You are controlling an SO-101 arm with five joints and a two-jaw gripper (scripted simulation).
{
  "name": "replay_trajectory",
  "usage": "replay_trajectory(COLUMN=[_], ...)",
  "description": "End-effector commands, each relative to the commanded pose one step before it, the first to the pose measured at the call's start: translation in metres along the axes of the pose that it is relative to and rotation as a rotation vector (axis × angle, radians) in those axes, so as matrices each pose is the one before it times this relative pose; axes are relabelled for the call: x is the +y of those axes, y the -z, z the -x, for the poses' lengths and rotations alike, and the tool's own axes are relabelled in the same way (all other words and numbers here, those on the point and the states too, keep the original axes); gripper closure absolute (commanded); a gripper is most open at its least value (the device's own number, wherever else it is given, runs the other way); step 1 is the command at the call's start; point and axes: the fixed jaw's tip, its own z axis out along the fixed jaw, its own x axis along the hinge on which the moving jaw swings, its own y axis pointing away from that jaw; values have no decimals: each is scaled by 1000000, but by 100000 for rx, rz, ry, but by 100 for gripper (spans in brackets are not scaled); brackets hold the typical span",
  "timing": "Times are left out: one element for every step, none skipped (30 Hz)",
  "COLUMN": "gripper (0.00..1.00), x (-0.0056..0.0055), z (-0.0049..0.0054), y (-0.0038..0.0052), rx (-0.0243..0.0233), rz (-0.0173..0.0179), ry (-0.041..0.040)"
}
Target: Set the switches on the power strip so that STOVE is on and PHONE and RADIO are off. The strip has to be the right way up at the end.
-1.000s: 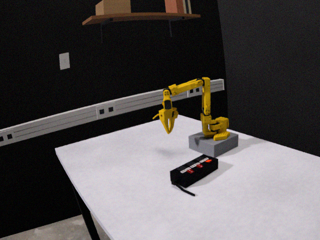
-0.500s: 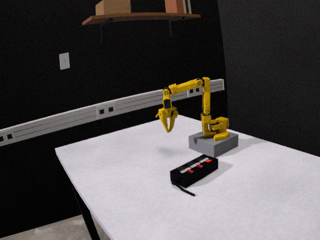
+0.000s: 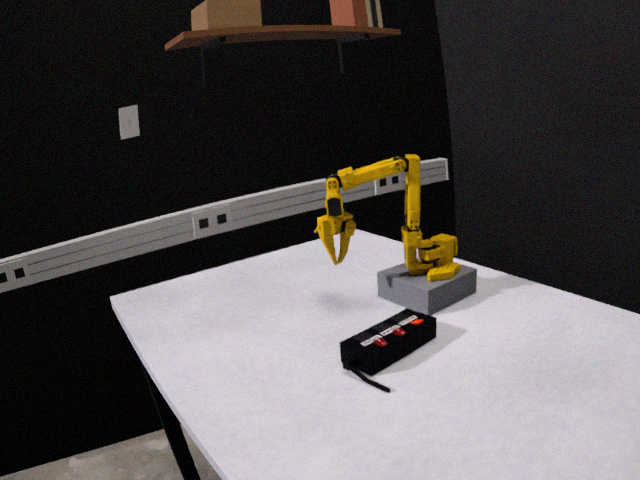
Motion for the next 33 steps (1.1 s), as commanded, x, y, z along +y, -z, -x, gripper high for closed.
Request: replay_trajectory(gripper=[100,100,100,100,100,100,100,100,100,100,100,100,100,100,100,100,100,100,100,100,100,100,100,100,100,100,100,100,100,100,100,100,100], x=[589,0,0,-39,-33,-30,-24,-21,-16,-15,-10,-9,-5,-5,-2,-2,0,-1,0,0,1,-1,1,-1,1,-1,1,-1,1,-1,1,-1,1], z=[2660,0,0,110,96,83,71,60,50,40,31,24,17,12,7,4,1,0,0,0,0,0,0,0,0,0,0,0,0,0,0,0,0], y=[3661,0,0,17,16,13,12,9,9,6,6,3,3,1,2,0,1,-1,0,0,1,-1,1,-1,1,-1,1,-1,1,-1,1,-1,1], rx=[-497,0,0,0,0,0,0,0,0,0,0,0,0,0,0,0,0,0,0,0,0,0,0,0,0,0,0,0,0,0,0,0,0], rz=[1494,0,0,0,1,0,1,0,1,0,1,0,1,-1,1,-1,1,-1,0,0,1,-1,1,-1,1,-1,1,-1,1,-1,1,-1,1], ry=[-2985,0,0,-277,-242,-210,-179,-150,-124,-100,-79,-60,-43,-29,-18,-9,-3,0,0,0,0,0,0,0,0,0,0,0,0,0,0,0,0])
